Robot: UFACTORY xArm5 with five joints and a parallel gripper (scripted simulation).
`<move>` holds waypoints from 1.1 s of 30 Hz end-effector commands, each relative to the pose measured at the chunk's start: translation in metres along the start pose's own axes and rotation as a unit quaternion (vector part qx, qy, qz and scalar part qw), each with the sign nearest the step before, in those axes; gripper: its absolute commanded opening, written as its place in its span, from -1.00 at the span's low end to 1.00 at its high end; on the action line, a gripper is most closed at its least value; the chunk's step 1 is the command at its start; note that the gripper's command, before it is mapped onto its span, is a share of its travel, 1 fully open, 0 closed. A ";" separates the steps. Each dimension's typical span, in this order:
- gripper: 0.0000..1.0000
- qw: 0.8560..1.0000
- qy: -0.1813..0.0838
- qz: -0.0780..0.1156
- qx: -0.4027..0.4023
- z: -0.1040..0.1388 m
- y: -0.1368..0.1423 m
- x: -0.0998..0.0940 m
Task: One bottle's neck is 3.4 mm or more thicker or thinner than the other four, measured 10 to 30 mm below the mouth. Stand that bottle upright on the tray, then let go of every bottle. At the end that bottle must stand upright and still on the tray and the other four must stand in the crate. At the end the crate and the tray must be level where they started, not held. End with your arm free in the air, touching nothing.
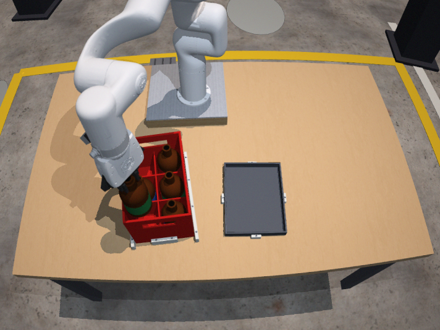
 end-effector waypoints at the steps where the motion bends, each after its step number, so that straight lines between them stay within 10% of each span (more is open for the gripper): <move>1: -1.00 1.000 0.000 -0.002 0.000 0.000 0.000 -0.002; 33: -1.00 1.000 0.000 -0.002 0.000 0.000 0.000 -0.021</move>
Point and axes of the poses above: the point where the finger pads meet when closed, its own x axis out along the fingers, its own y axis across the jaws, z = x × y, the point moved 10 cm from there along -x, back along the fingers, and after that the axes turned 12 degrees about -x, right-handed, at the moved point
